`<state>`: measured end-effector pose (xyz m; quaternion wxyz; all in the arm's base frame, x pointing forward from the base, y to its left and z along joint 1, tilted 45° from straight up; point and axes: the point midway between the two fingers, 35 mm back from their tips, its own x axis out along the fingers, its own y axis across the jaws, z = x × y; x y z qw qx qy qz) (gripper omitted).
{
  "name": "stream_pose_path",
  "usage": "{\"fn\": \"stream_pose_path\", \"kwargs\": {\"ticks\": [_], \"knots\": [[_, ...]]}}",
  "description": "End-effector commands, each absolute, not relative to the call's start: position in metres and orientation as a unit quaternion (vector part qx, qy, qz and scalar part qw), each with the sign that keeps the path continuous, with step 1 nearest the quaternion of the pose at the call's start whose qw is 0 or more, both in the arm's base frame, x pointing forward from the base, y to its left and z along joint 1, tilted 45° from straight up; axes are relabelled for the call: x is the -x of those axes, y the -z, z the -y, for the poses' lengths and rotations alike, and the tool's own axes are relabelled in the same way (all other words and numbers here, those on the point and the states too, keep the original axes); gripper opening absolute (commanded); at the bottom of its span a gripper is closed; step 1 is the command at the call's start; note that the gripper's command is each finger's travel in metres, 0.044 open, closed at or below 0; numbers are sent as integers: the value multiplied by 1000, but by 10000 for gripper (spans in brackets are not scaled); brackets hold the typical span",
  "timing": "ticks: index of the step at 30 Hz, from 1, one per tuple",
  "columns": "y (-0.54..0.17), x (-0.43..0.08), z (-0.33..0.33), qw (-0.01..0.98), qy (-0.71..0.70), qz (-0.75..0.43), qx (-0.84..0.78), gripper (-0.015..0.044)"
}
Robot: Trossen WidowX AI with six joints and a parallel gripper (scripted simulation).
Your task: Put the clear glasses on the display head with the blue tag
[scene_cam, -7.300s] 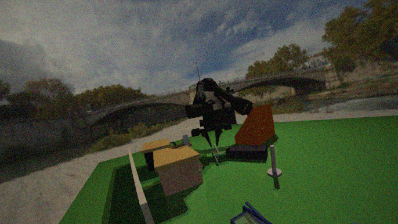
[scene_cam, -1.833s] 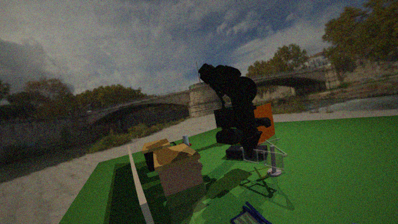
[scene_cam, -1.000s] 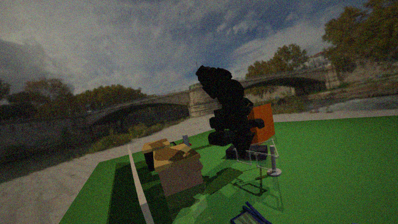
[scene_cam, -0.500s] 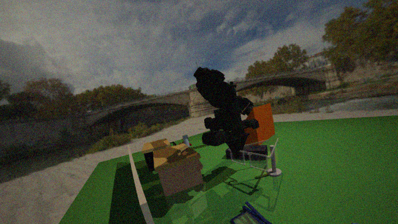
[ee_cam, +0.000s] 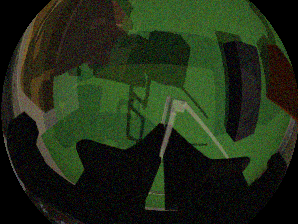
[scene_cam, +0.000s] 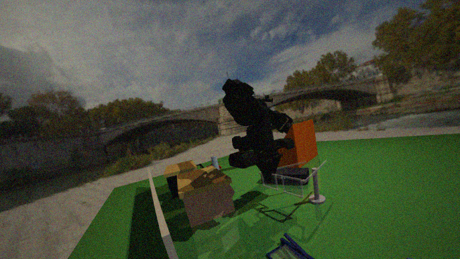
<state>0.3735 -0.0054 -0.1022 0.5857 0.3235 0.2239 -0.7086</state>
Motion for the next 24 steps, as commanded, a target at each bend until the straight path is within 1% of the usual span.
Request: {"fn": "stream_pose_path", "kwargs": {"ticks": [1,24], "knots": [[100,-372,10,587,710,-222,-319,0],[100,-373,10,587,710,-222,-319,0]]}}
